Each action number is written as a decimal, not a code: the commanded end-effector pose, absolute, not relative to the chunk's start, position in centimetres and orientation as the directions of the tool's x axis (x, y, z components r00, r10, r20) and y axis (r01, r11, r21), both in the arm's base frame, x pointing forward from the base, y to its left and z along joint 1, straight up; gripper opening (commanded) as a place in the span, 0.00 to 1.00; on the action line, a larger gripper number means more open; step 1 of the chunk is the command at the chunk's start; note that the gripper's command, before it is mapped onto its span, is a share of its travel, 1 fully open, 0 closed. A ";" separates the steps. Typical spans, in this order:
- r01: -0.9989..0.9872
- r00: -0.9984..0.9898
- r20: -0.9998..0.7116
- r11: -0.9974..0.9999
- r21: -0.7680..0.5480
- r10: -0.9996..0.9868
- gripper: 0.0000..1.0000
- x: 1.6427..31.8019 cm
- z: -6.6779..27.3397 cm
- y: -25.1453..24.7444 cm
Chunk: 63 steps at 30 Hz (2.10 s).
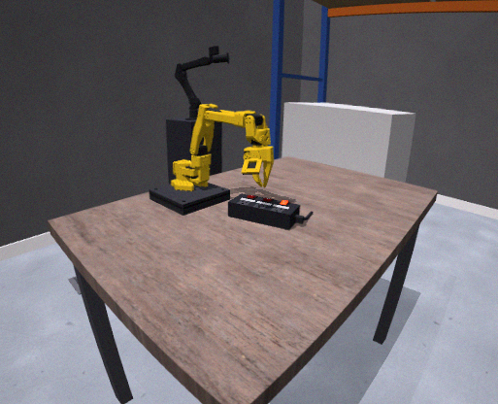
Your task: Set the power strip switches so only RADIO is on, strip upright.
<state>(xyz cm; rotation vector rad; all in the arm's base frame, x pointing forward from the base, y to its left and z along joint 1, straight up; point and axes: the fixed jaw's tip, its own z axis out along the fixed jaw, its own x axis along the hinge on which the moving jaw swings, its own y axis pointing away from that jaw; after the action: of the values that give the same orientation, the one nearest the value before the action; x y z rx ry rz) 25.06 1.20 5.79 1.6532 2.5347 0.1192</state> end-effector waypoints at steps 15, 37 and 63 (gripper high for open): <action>0.906 -0.408 -0.040 0.410 0.101 0.912 0.00 24.7 5.1 1.4; 0.859 -0.500 -0.050 0.502 0.098 0.865 0.00 24.8 5.2 1.6; 0.596 -0.795 -0.086 0.799 0.076 0.601 0.00 25.0 5.2 2.5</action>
<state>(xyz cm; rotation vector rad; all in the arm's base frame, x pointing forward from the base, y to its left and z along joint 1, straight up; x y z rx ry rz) 24.89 2.21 5.25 1.0638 2.8388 0.0734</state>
